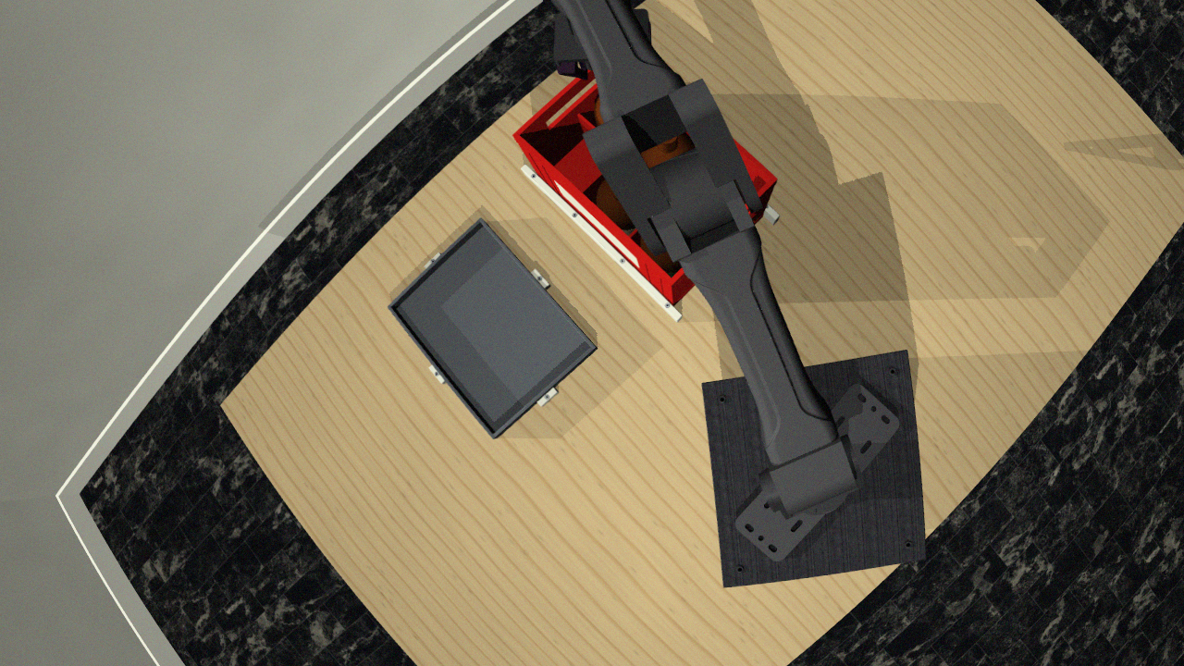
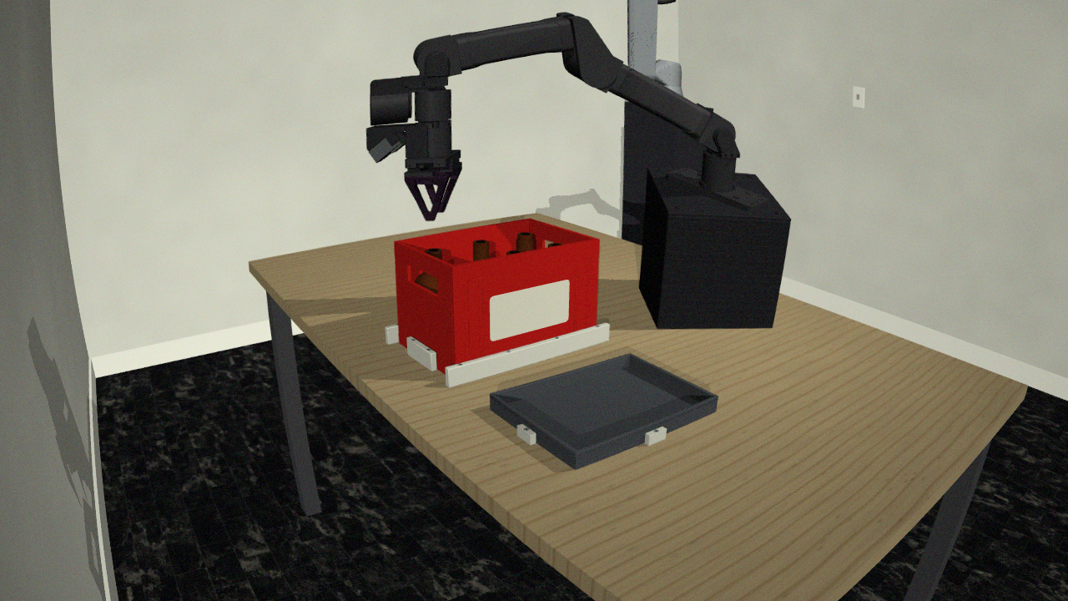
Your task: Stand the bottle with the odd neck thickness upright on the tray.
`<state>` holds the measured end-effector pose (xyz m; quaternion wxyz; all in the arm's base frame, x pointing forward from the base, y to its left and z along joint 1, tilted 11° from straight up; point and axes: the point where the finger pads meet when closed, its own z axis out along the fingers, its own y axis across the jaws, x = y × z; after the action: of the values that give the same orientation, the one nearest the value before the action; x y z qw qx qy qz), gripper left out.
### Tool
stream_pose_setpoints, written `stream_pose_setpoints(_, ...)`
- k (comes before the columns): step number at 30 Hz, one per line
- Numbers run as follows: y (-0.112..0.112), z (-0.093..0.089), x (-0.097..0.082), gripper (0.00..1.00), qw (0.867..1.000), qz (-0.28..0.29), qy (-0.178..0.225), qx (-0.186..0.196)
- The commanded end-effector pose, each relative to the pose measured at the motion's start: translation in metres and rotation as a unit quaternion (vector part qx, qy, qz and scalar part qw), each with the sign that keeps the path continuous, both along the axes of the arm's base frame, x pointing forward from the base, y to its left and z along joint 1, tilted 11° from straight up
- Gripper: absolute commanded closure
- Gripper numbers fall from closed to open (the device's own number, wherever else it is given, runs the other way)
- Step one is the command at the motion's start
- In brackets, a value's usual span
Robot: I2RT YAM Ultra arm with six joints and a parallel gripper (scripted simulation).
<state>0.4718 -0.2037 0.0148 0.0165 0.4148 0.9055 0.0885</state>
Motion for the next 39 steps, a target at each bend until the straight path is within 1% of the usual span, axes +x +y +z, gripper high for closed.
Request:
stream_pose_setpoints(1, -0.0112, 0.0155, 0.0026, 0.39, 1.0, -0.006, -0.018, -0.006)
stream_pose_setpoints(6, -0.0112, 0.0155, 0.0026, 0.39, 1.0, -0.006, -0.018, -0.006)
stream_pose_setpoints(7, -0.0112, 0.0154, 0.0026, 1.0, 1.0, -0.006, -0.018, -0.006)
stream_pose_setpoints(39, -0.0112, 0.0154, 0.0026, 1.0, 1.0, -0.006, -0.018, -0.006)
